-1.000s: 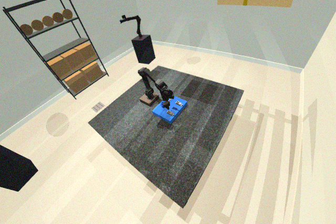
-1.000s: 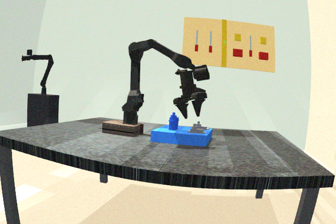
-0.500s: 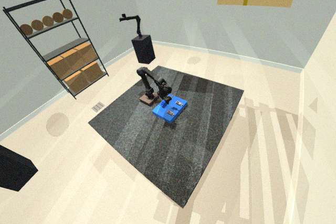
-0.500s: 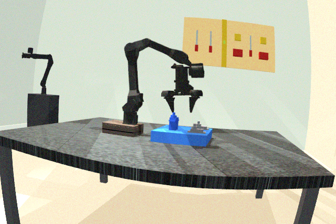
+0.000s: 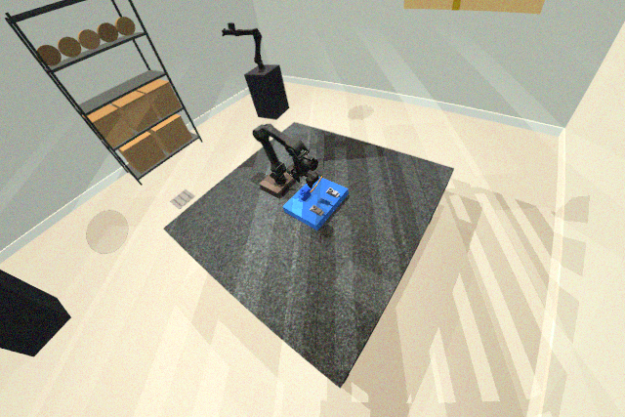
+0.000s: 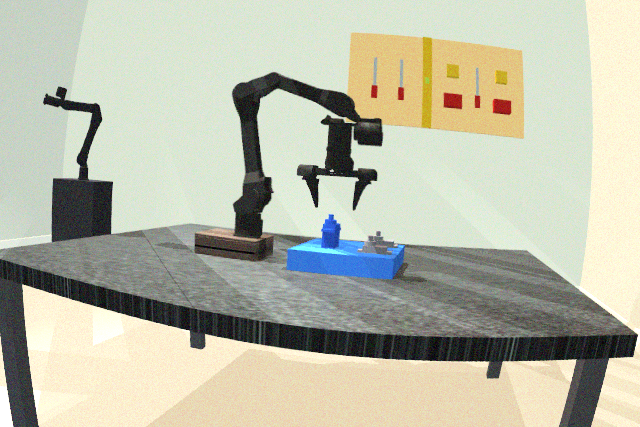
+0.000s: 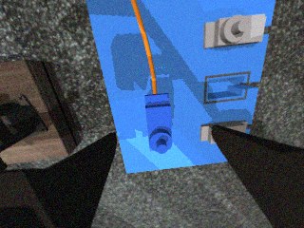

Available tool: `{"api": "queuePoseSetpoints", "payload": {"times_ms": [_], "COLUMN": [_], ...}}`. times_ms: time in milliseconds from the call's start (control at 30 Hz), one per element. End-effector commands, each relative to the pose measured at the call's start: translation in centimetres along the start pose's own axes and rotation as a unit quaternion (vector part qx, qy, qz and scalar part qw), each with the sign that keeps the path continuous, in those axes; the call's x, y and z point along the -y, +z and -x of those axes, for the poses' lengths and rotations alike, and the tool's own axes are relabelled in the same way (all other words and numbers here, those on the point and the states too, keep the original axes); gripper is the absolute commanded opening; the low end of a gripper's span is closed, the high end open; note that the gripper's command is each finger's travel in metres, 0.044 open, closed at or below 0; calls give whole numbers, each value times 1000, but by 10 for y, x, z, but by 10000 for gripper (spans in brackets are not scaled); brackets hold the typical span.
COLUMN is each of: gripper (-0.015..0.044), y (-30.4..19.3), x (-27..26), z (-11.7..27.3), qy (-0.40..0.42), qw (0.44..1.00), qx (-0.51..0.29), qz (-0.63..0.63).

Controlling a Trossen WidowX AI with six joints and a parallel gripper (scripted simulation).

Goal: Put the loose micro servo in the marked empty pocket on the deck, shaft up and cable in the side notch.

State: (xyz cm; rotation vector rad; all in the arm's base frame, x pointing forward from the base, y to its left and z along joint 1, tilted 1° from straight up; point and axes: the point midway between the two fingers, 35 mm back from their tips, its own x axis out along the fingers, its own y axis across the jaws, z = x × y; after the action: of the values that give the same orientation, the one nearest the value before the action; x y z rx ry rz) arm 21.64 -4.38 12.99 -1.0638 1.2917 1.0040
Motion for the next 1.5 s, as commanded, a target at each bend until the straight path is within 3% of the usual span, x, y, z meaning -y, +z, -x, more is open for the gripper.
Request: {"api": "queuePoseSetpoints", "payload": {"times_ms": [0,800,1233,1400,1467], "gripper": [440,440,99,65,13], "y": [1,1,1,1,1], "x": [-1,-2,-2,-2,-2], "z": [-5,-45,-45,-45,-43], "qy": [2,2,2,2,2], "qw": [1000,1000,1000,1000,1000], "qx": [2,2,2,2,2], "qz": [9,9,9,9,8]}}
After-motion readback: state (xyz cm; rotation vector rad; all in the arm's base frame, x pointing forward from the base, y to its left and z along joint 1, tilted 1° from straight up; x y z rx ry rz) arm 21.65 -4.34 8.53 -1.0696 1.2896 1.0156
